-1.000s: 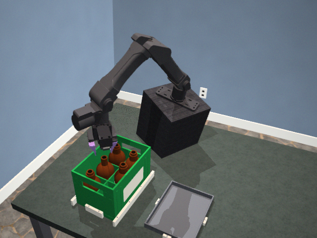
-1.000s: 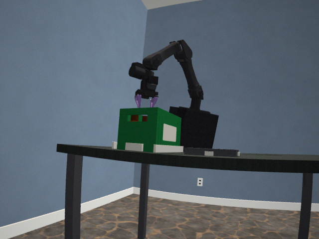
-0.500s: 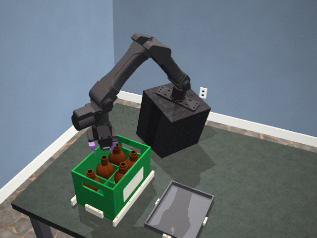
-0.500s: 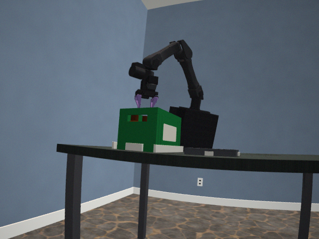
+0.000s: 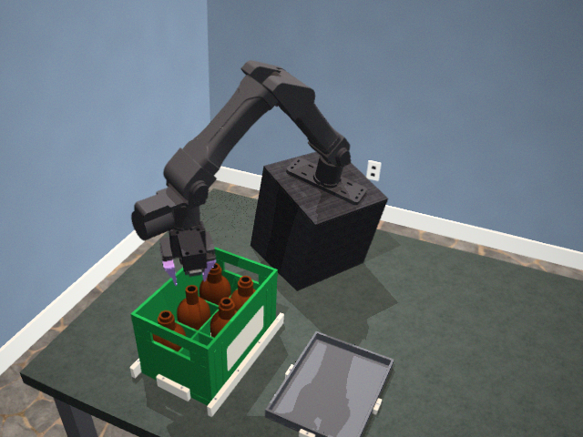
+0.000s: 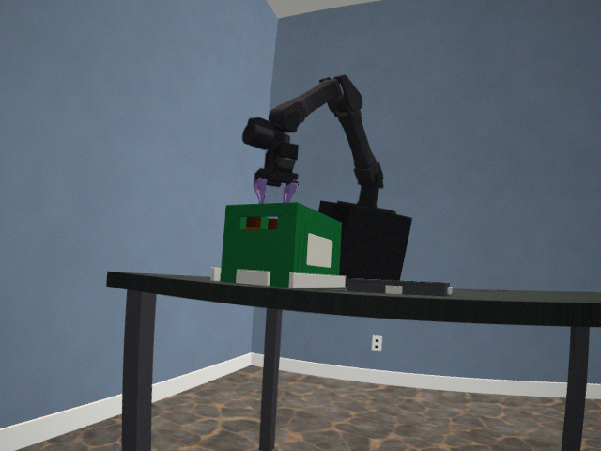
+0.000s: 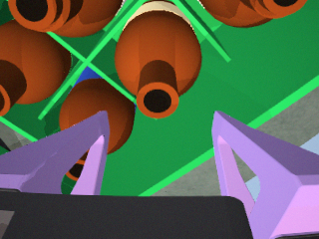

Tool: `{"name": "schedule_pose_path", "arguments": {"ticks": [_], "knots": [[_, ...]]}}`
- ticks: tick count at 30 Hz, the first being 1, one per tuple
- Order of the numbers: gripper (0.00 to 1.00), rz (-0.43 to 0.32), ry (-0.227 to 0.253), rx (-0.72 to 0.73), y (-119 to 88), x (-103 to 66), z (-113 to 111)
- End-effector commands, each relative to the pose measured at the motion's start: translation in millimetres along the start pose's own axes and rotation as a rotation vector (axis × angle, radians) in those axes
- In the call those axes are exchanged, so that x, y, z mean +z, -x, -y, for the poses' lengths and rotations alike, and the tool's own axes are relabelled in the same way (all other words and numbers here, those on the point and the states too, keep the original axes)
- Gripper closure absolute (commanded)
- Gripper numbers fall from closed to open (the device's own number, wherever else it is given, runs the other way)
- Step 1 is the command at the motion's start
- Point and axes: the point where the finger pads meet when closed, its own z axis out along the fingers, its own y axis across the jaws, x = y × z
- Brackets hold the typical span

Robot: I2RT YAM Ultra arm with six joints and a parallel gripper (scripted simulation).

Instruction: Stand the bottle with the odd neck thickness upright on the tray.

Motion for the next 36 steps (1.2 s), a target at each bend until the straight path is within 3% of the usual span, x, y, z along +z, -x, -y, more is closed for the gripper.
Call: {"name": "schedule_pose_path", "arguments": {"ticks": [1, 36], "knots": [[0.39, 0.013, 0.002, 0.005, 0.8, 1.3, -3.8], [0.39, 0.019, -0.013, 0.002, 3.8, -5.1, -3.4]]}}
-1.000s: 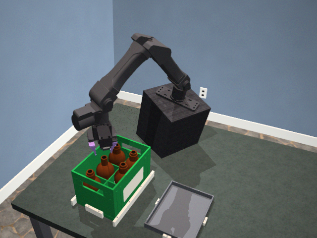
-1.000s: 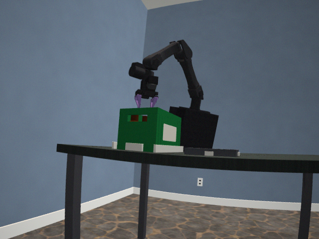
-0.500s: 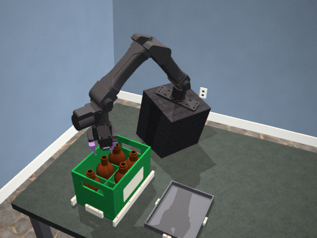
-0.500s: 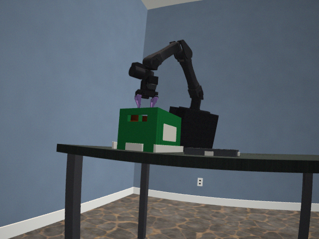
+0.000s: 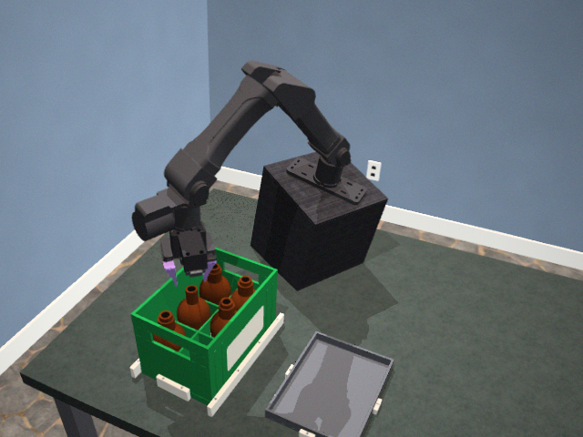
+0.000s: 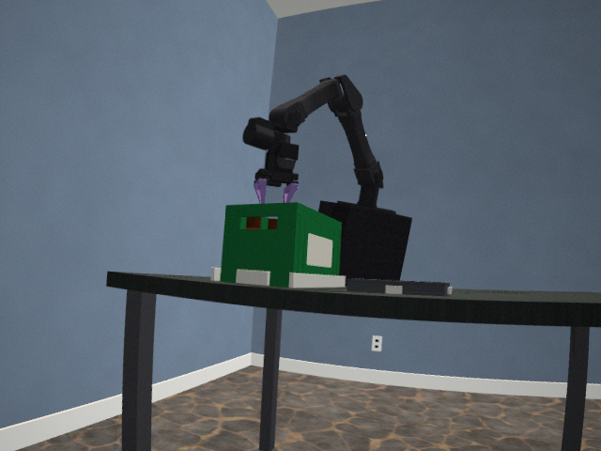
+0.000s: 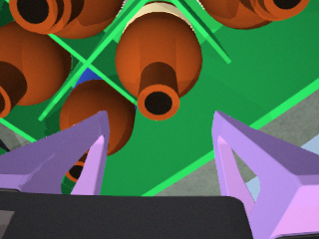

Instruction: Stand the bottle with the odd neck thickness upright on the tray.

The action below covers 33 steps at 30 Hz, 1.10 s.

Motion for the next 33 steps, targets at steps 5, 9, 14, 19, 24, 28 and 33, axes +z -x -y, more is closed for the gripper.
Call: {"name": "schedule_pose_path", "arguments": {"ticks": [5, 9, 14, 19, 24, 28, 33], "knots": [[0.39, 0.019, -0.012, 0.008, 1.0, -6.2, -2.2], [0.39, 0.021, -0.016, 0.007, 2.0, -7.2, -0.7], [0.39, 0.021, -0.016, 0.007, 2.0, -7.2, -0.7], [0.39, 0.022, -0.019, 0.006, 2.5, -7.8, 0.1], [0.39, 0.022, -0.019, 0.006, 2.5, -7.8, 0.1], [0.39, 0.022, -0.019, 0.006, 2.5, -7.8, 0.1], [0.39, 0.022, -0.019, 0.006, 2.5, -7.8, 0.1]]}}
